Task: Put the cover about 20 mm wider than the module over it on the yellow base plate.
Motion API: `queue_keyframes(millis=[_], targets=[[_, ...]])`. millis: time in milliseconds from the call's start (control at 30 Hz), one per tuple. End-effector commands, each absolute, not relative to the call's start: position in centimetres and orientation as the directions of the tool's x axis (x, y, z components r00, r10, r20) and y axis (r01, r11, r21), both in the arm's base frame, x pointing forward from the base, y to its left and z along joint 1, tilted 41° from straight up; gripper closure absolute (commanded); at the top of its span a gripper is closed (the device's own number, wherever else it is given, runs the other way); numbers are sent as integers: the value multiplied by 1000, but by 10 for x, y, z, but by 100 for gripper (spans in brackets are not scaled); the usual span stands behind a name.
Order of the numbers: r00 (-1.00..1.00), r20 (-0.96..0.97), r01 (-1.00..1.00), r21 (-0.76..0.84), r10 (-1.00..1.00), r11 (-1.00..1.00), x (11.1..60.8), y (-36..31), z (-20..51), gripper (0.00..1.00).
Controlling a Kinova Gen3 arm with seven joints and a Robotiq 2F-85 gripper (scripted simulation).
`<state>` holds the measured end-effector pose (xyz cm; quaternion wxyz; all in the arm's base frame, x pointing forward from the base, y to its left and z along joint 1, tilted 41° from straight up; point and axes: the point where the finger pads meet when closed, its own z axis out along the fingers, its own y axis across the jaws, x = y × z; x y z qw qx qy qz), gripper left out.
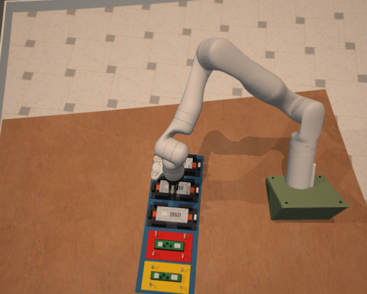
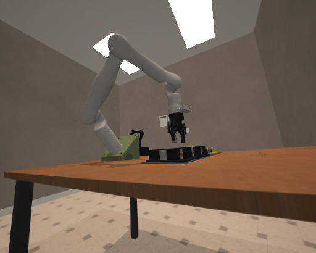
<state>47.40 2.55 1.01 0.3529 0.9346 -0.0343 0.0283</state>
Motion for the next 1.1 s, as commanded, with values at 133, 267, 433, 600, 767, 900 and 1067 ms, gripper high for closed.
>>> queue_keyframes(millis=[133, 267, 433, 600, 767, 900, 1067], targets=[[996, 79, -84, 657, -43, -749, 474, 25, 9, 0], [996, 79, -84, 657, -43, -749, 475, 22, 6, 0], [996, 79, -84, 657, -43, -749, 475, 19, 2, 0], [996, 79, -84, 657, -43, -749, 475, 19, 2, 0], [996, 79, -84, 657, -43, -749, 475, 17, -1, 0], [996, 79, -84, 657, -43, -749, 475, 14, -4, 0], [996, 79, -84, 657, -43, -749, 475, 13, -5, 0]])
